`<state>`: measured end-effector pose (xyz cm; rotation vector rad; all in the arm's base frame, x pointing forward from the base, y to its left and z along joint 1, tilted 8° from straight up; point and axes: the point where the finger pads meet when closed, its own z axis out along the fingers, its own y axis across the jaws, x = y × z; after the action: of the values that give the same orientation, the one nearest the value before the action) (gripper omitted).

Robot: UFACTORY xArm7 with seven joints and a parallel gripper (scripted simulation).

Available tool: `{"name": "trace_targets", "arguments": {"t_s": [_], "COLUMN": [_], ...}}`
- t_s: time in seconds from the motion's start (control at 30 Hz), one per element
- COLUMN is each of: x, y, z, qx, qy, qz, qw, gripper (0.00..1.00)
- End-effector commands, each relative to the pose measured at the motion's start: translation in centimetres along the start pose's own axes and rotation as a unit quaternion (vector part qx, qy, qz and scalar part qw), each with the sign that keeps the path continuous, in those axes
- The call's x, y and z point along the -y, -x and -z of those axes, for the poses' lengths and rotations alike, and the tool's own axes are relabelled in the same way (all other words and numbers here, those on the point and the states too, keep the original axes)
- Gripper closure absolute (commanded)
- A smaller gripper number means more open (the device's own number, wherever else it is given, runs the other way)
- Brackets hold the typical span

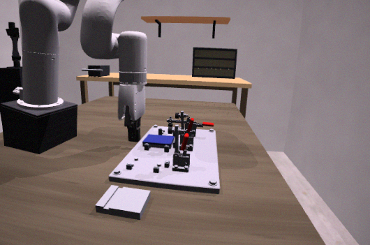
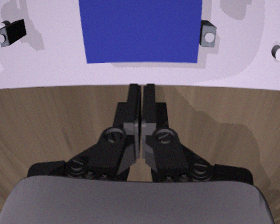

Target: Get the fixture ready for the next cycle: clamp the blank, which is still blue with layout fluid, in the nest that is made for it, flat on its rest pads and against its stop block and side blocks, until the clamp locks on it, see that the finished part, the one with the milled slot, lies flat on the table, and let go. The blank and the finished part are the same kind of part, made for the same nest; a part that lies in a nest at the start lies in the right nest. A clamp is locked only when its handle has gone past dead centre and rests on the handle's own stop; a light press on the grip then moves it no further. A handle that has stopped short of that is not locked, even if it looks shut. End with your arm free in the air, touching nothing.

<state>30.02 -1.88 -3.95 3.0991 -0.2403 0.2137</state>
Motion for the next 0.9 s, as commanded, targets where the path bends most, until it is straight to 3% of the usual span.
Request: {"name": "trace_targets", "arguments": {"t_s": [0.0,0.87], "x": [0.02,0.02], "y": [-0.1,-0.5], "z": [-0.06,-0.08], "qx": [-0.001,-0.001], "qy": [0.0,0.0], "qz": [0.0,0.0], "qw": [1.0,1.0], "gripper": [1.0,1.0]}}
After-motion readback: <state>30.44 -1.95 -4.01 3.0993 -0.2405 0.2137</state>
